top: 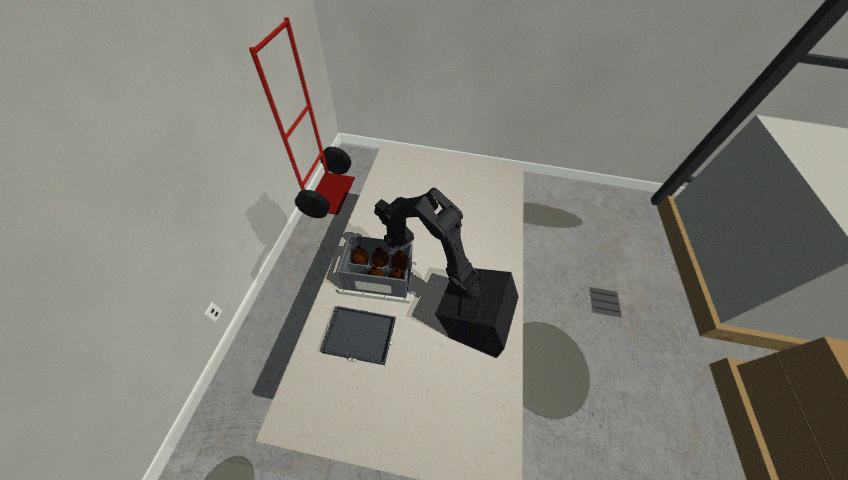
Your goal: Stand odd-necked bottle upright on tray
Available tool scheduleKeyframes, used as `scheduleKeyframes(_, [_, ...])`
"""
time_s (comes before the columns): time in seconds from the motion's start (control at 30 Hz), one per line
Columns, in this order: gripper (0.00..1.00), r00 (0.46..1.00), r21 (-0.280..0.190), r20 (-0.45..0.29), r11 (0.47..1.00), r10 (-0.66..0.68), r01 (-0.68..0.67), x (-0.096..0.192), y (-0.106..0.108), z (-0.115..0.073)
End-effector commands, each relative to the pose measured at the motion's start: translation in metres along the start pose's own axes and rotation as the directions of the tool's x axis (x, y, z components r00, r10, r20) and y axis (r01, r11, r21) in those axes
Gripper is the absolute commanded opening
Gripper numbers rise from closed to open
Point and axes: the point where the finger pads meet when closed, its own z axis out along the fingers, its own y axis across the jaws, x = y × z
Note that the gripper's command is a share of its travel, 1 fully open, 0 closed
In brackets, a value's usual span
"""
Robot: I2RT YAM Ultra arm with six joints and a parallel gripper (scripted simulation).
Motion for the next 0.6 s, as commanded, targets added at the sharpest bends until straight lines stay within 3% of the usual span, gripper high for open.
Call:
scheduleKeyframes(0.0, [0.61, 1.000, -0.001, 0.027, 1.000, 0.001, -0.001, -0.0039, 0.0010, -0.0046])
scheduleKeyframes(0.57, [0.61, 1.000, 0.003, 0.006, 1.000, 0.001, -0.001, 0.0004, 0.0007, 0.0048])
